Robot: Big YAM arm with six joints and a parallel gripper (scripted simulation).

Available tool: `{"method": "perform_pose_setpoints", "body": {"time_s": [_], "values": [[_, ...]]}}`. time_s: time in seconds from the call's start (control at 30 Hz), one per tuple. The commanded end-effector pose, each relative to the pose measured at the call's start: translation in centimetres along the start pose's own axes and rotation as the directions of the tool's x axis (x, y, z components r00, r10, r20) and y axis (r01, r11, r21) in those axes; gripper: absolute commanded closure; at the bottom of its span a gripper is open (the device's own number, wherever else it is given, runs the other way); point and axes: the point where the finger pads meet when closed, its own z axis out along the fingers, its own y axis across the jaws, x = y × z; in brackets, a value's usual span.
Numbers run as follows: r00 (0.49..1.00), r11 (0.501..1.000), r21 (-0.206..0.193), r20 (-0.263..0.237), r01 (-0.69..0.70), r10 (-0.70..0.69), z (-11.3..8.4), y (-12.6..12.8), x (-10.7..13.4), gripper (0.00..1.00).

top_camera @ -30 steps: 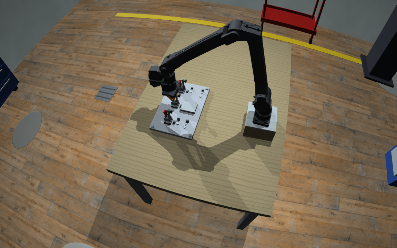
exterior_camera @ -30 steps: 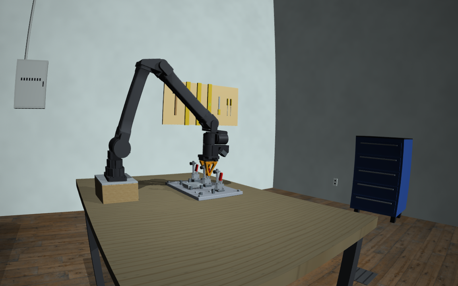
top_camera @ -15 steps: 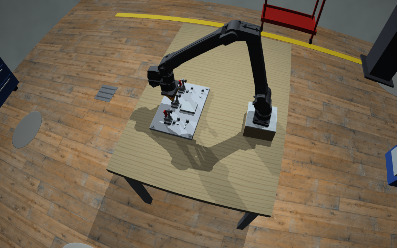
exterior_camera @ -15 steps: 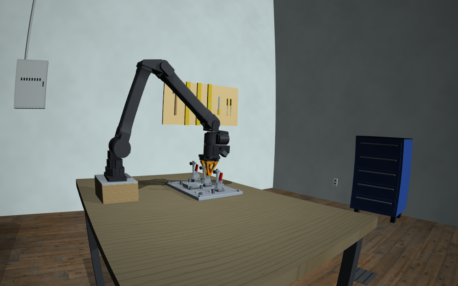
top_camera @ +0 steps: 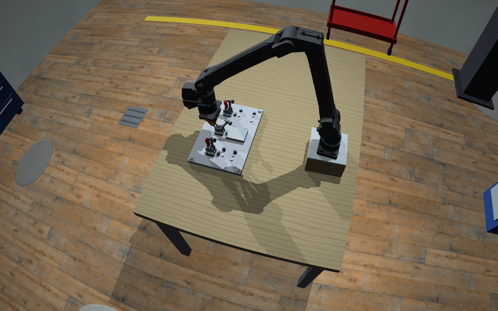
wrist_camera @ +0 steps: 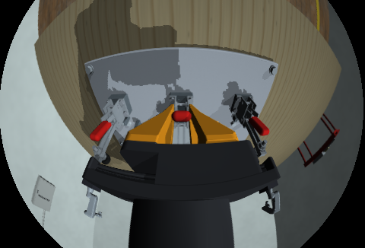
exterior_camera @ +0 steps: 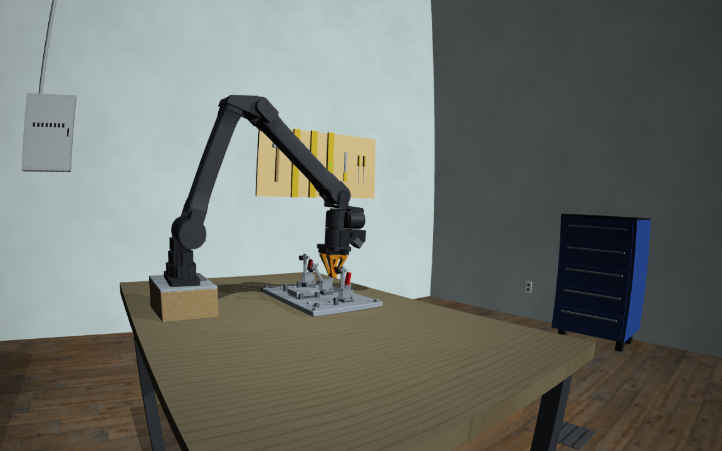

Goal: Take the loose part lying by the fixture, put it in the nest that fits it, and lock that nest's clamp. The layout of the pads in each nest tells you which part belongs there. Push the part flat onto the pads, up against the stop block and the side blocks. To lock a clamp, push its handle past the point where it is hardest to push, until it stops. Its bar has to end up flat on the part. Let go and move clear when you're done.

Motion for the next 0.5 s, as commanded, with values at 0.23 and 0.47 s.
{"method": "perform_pose_setpoints", "body": {"time_s": [0.23, 0.47], "values": [[0.997, 1.0, 0.001, 0.079, -0.004, 0.004, 0.8, -0.76, -4.95, 1.0], [0.997, 1.0, 0.001, 0.078, -0.004, 0.004, 1.35, -0.76, -5.28, 1.0]]}}
